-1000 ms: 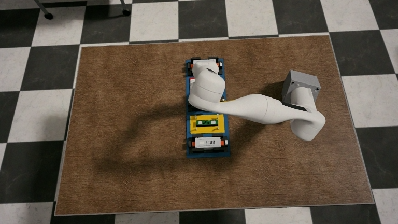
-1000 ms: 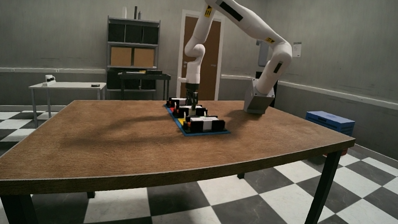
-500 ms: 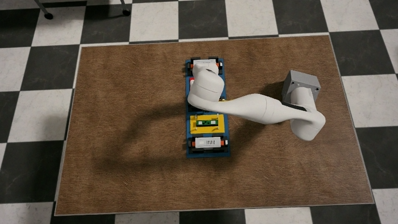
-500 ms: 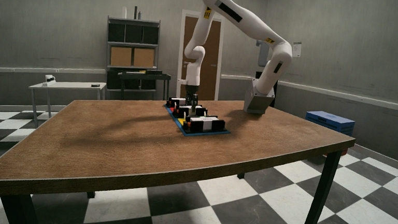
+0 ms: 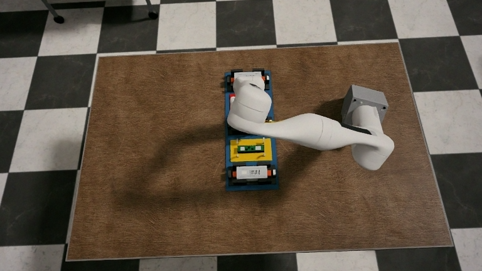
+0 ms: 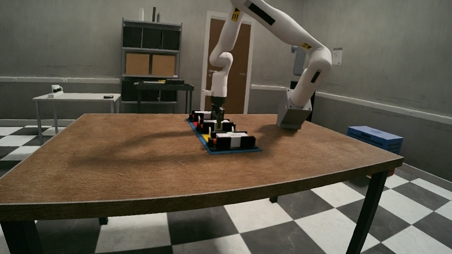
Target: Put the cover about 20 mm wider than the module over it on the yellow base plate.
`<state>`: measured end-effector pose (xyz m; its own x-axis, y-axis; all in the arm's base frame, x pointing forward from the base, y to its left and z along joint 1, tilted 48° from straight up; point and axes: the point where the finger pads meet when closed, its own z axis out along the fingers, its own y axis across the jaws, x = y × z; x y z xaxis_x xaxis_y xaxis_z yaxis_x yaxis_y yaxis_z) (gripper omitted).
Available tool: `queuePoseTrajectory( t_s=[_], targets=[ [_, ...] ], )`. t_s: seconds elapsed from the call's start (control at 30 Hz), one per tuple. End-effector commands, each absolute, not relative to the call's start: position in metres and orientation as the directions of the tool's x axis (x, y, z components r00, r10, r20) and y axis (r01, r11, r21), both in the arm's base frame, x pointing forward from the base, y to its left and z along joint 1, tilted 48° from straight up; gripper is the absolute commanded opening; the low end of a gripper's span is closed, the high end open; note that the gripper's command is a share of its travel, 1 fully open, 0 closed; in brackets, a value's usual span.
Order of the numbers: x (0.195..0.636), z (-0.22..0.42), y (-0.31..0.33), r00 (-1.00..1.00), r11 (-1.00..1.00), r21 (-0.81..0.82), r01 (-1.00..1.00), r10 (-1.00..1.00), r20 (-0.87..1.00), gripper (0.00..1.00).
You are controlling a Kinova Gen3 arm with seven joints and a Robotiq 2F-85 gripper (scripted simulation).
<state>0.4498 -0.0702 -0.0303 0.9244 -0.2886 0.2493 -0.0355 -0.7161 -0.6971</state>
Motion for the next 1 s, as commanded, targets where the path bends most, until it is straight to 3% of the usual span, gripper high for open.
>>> queuePoseTrajectory(
  t_s=[0.0,0.6,0.63,0.97],
  targets=[
    [0.4499,-0.0300,-0.0712,0.924,-0.717,-0.696,-0.036,-0.290,0.250,0.70],
    [0.4500,-0.0300,-0.0712,0.924,-0.717,-0.696,-0.036,-0.290,0.250,0.70],
    [0.4500,-0.0300,-0.0712,0.924,-0.717,-0.696,-0.036,-0.290,0.250,0.00],
    [0.4500,-0.0300,-0.0712,0.924,-0.717,-0.696,-0.036,-0.290,0.250,0.00]
  ],
)
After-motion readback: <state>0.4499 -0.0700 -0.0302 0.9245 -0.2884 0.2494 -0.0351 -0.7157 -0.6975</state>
